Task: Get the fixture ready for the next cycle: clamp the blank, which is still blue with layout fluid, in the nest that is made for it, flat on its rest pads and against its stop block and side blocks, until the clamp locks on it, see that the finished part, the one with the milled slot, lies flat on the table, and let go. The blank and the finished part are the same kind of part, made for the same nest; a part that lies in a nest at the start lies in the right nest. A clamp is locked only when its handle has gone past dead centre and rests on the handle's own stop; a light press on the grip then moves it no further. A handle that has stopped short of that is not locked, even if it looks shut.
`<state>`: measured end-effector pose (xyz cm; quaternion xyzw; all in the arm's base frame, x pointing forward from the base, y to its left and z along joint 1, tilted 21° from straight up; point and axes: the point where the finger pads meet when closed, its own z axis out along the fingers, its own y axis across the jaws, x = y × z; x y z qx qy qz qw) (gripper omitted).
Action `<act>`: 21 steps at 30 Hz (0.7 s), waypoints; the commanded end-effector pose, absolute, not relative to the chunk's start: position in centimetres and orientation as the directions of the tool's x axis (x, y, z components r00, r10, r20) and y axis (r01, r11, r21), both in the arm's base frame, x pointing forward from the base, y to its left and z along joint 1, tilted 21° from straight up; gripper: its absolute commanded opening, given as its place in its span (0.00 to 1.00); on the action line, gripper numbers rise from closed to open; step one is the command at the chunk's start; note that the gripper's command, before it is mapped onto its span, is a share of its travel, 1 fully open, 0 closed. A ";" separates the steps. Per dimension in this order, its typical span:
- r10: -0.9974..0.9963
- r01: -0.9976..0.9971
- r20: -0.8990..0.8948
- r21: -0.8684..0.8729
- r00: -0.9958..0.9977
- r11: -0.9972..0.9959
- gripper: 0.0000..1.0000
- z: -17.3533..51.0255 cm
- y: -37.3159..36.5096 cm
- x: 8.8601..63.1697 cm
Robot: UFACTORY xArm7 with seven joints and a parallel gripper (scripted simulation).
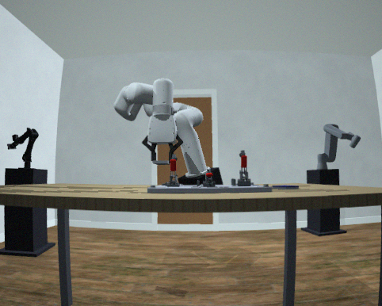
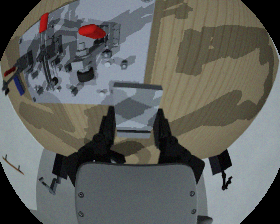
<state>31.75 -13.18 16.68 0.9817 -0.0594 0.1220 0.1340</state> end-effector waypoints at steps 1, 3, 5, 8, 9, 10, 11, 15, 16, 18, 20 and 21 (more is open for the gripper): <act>-0.084 -0.151 0.259 0.249 0.962 -0.957 0.00 17.2 -14.7 31.6; -0.084 -0.151 0.259 0.249 0.962 -0.957 0.00 17.4 -15.5 31.5; -0.084 -0.151 0.259 0.249 0.962 -0.957 0.00 17.6 -16.3 31.4; -0.084 -0.151 0.259 0.249 0.962 -0.957 0.00 17.9 -17.3 31.2; -0.084 -0.151 0.259 0.249 0.962 -0.957 0.00 18.0 -17.6 31.1; -0.084 -0.151 0.259 0.249 0.962 -0.957 0.00 18.1 -17.9 31.1; -0.084 -0.151 0.259 0.249 0.962 -0.957 0.00 18.2 -18.2 31.1; -0.084 -0.151 0.259 0.249 0.962 -0.957 0.00 18.3 -18.7 31.0; -0.084 -0.151 0.259 0.249 0.962 -0.957 0.00 18.4 -18.9 30.9; -0.084 -0.151 0.259 0.249 0.962 -0.957 0.00 18.4 -19.3 30.9; -0.084 -0.151 0.259 0.249 0.962 -0.957 0.00 18.5 -19.5 30.9; -0.084 -0.151 0.259 0.249 0.962 -0.957 0.00 18.5 -19.6 30.8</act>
